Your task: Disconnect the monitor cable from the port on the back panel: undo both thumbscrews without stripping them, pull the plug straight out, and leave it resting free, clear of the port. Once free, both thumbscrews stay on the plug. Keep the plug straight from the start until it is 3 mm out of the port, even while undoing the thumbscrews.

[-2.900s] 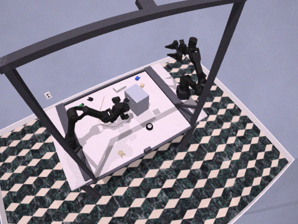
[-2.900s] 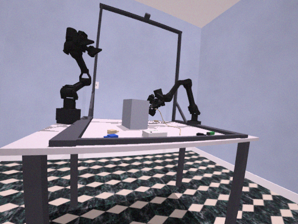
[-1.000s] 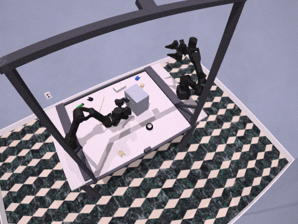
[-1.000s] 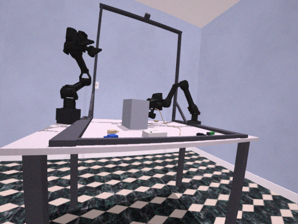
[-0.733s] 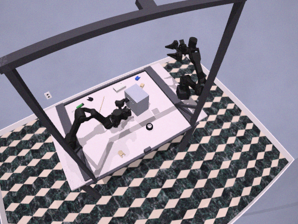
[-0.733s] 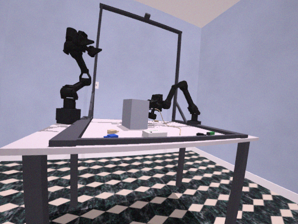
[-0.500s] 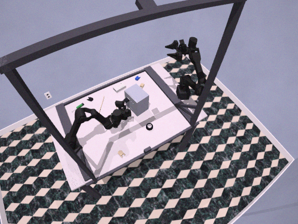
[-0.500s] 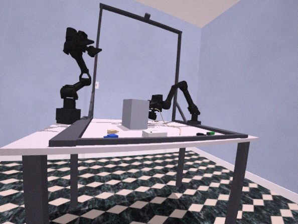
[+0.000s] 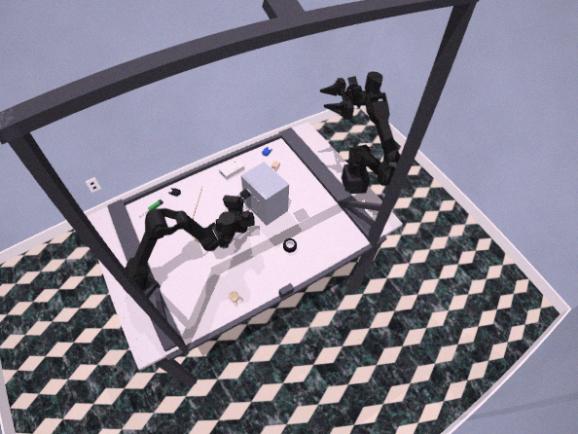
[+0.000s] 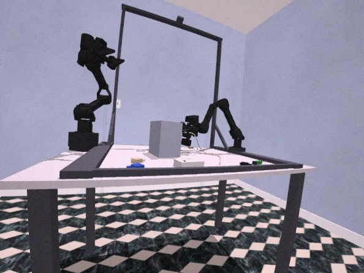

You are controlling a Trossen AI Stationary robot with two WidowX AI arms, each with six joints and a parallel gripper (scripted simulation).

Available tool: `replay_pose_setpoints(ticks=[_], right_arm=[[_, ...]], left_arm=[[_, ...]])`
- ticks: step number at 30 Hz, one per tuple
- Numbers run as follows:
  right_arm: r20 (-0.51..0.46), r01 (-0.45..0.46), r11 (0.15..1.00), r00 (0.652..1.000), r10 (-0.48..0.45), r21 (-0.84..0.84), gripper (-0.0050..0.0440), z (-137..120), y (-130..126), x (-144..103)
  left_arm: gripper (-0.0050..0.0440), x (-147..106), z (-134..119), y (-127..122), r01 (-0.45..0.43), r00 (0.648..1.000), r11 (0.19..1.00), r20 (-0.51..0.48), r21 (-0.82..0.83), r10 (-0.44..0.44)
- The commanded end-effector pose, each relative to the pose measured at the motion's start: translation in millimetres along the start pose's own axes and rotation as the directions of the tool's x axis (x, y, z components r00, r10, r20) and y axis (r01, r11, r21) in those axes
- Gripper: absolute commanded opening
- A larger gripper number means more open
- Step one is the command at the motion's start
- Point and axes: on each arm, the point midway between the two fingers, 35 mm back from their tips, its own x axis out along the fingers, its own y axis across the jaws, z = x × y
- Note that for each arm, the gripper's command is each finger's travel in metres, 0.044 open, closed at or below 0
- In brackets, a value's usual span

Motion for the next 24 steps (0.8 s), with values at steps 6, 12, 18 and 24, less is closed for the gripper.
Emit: replay_pose_setpoints(ticks=[6, 12, 18, 24], right_arm=[[0.001, -0.003, 1.000, 1.000, 0.003, -0.004, 0.0440, 2.7, 1.3, -0.3], [0.001, -0.003, 1.000, 1.000, 0.003, -0.004, 0.0440, 2.7, 1.3, -0.3], [0.001, -0.003, 1.000, 1.000, 0.003, -0.004, 0.0440, 2.7, 1.3, -0.3], [0.001, -0.003, 1.000, 1.000, 0.003, -0.004, 0.0440, 2.7, 1.3, -0.3]], left_arm=[[0.0000, -0.2, 2.1, 10.9, 0.013, 1.000, 0.998, 0.002, -0.055, -0.013], [0.0000, -0.1, 2.1, 12.1, 0.043, 0.999, 0.994, 0.004, -0.098, -0.043], [0.0000, 0.2, 2.2, 13.7, 0.083, 0.997, 0.985, 0.010, -0.154, -0.082], [0.0000, 0.1, 1.7, 15.0, 0.119, 0.993, 0.971, 0.015, -0.206, -0.119]])
